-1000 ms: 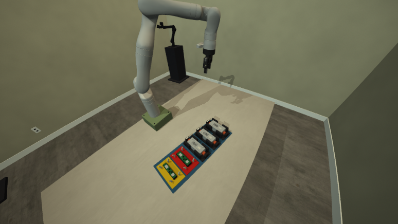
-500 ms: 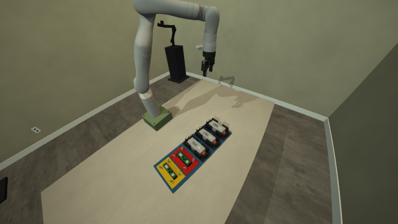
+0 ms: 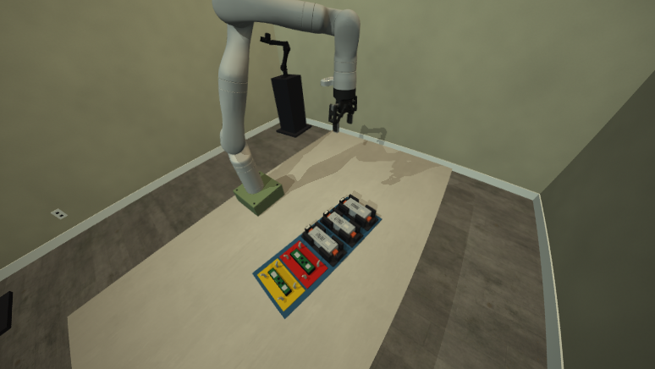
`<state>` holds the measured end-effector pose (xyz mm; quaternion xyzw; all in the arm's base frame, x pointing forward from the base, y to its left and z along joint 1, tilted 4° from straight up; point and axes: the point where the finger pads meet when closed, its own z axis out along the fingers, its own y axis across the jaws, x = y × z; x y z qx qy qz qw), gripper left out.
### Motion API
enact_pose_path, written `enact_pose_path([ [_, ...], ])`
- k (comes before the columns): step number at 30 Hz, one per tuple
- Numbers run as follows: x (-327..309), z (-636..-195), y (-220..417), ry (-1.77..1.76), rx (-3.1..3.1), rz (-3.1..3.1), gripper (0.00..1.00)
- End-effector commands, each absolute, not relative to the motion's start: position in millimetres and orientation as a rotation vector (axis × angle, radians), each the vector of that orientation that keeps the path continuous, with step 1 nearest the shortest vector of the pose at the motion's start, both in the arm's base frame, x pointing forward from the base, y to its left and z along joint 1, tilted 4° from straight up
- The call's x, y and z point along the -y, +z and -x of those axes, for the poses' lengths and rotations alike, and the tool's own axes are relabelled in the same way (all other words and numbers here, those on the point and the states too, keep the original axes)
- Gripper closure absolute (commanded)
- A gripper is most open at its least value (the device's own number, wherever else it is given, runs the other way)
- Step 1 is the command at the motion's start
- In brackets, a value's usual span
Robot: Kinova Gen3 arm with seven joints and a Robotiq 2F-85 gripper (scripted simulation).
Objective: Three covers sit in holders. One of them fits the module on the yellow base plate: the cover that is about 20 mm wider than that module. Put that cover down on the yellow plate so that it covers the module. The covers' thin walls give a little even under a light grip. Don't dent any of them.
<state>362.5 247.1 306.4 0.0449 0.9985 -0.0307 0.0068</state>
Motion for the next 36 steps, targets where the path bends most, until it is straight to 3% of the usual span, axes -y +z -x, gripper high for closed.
enact_pose_path([
  [1, -234.0, -371.7, 307.6, -0.088, -3.107, -0.218, 0.00],
  [22, -164.4, -418.4, 310.5, -0.081, -3.081, -0.333, 0.00],
  [29, -164.4, -418.4, 310.5, -0.081, -3.081, -0.333, 0.00],
  [36, -125.5, -411.7, 296.1, -0.081, -3.081, -0.333, 0.00],
])
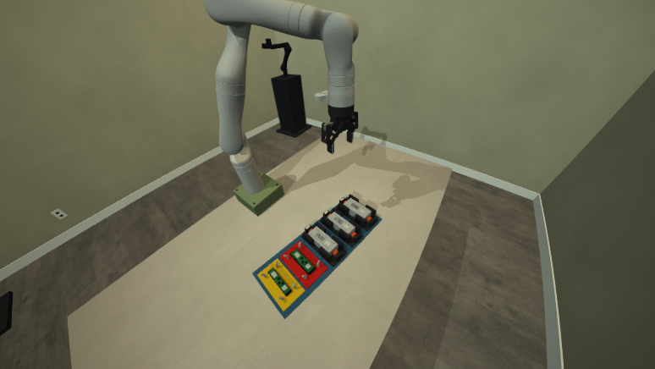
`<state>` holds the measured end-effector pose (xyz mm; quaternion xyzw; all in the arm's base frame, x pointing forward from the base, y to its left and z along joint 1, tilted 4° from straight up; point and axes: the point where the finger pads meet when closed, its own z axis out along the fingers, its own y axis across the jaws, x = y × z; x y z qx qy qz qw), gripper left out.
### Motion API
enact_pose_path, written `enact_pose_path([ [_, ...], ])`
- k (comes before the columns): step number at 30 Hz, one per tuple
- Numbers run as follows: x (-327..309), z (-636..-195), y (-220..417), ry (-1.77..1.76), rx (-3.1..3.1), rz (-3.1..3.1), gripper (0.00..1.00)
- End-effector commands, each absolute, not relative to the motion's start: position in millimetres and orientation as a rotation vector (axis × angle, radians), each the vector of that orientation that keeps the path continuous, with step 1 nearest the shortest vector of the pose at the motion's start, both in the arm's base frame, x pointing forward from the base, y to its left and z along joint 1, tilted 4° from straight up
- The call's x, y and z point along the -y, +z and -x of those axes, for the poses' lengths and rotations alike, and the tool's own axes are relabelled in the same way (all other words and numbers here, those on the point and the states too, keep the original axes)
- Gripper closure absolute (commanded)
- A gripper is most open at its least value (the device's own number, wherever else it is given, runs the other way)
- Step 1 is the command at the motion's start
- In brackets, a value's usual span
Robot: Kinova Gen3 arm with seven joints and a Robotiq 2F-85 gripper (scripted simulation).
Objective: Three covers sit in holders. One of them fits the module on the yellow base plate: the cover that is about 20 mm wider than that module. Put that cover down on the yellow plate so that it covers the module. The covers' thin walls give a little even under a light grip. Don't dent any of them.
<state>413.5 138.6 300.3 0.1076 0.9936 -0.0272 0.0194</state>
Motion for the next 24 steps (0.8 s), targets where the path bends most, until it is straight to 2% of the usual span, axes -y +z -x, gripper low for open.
enact_pose_path([
  [1, -119.9, -410.8, 294.1, -0.081, -3.081, -0.333, 0.00],
  [10, -108.8, -408.9, 290.0, -0.081, -3.081, -0.333, 0.00],
  [20, -53.3, -399.4, 269.4, -0.081, -3.081, -0.333, 0.00],
  [24, -53.3, -399.4, 269.4, -0.081, -3.081, -0.333, 0.00],
])
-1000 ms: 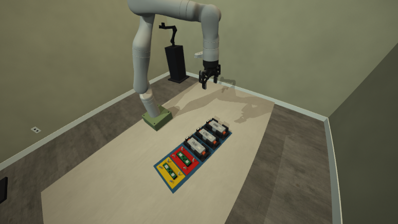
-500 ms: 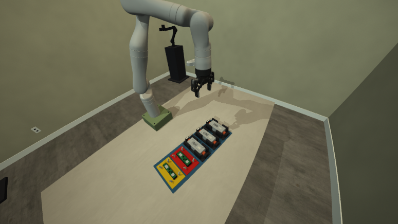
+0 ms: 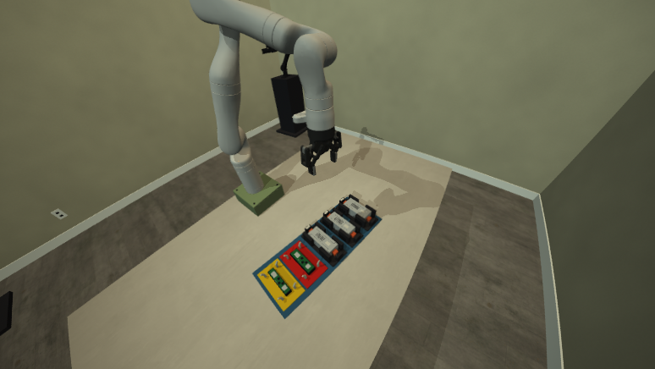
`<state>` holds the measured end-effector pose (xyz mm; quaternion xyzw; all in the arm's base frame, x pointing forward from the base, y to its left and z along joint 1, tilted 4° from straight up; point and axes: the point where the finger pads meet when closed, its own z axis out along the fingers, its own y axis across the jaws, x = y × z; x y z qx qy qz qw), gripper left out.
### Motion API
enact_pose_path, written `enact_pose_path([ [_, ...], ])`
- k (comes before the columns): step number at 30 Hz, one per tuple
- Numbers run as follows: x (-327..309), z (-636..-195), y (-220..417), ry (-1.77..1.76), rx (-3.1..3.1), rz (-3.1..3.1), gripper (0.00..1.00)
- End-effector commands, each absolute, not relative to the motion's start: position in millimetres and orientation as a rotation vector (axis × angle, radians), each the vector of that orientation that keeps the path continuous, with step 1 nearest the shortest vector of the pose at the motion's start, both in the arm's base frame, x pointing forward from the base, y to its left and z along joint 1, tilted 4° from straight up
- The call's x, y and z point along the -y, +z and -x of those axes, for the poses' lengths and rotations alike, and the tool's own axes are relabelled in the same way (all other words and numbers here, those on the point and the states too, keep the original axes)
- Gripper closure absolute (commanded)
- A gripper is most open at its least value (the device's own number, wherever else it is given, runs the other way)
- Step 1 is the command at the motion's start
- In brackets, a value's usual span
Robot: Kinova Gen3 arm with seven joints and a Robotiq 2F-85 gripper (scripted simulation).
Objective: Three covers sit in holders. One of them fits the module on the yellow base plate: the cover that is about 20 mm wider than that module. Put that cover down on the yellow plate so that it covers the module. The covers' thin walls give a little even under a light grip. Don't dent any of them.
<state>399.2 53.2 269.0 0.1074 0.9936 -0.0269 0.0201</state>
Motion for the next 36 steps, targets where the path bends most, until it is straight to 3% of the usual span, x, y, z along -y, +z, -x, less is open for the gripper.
enact_pose_path([
  [1, -53.3, -399.4, 269.4, -0.081, -3.081, -0.333, 0.00],
  [13, 2.3, -389.9, 248.9, -0.082, -3.081, -0.333, 0.00],
  [36, 37.1, -384.0, 236.1, -0.082, -3.081, -0.333, 0.00],
])
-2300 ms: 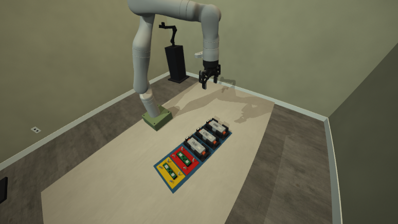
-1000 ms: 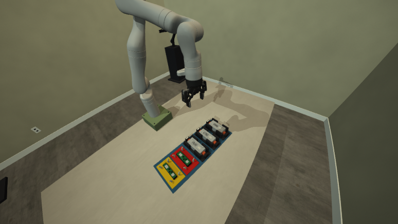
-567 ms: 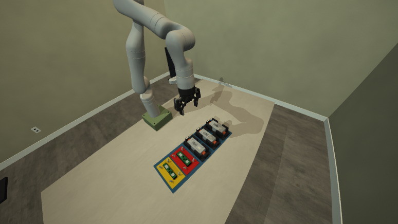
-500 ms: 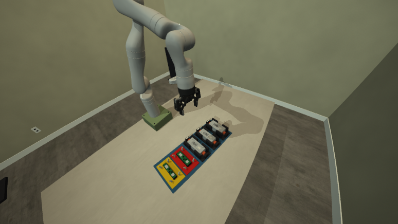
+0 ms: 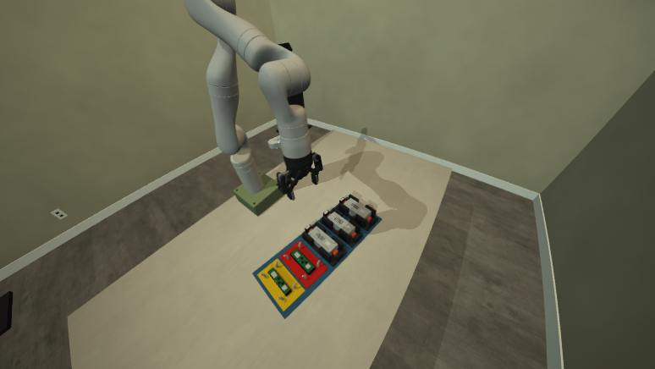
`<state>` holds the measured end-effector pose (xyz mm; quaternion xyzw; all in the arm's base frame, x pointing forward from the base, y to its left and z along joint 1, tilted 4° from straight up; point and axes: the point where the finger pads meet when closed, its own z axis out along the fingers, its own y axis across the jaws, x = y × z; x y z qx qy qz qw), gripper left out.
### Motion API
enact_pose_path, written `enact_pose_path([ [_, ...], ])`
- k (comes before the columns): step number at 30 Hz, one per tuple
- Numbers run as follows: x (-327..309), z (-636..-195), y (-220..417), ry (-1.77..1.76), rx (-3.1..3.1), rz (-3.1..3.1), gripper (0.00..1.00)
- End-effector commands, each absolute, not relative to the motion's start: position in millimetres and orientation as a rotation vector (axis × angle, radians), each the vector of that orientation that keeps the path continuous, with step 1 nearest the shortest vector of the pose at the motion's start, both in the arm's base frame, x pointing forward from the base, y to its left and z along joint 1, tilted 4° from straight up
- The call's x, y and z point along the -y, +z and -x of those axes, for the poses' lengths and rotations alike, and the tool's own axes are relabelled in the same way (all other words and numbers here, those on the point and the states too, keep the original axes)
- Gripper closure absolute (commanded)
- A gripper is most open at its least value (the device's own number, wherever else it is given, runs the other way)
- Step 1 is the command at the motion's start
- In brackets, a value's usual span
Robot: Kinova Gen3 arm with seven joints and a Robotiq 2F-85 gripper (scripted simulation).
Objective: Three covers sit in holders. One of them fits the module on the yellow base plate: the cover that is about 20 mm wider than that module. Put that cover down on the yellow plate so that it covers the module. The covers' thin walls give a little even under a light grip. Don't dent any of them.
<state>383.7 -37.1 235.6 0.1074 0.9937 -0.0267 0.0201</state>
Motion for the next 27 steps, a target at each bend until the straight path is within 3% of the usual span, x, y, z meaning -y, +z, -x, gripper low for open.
enact_pose_path([
  [1, 37.1, -384.0, 236.1, -0.082, -3.081, -0.333, 0.00],
  [18, 37.1, -384.0, 236.1, -0.082, -3.081, -0.333, 0.00],
  [27, 81.4, -386.1, 205.3, -0.082, -3.081, -0.333, 0.00],
])
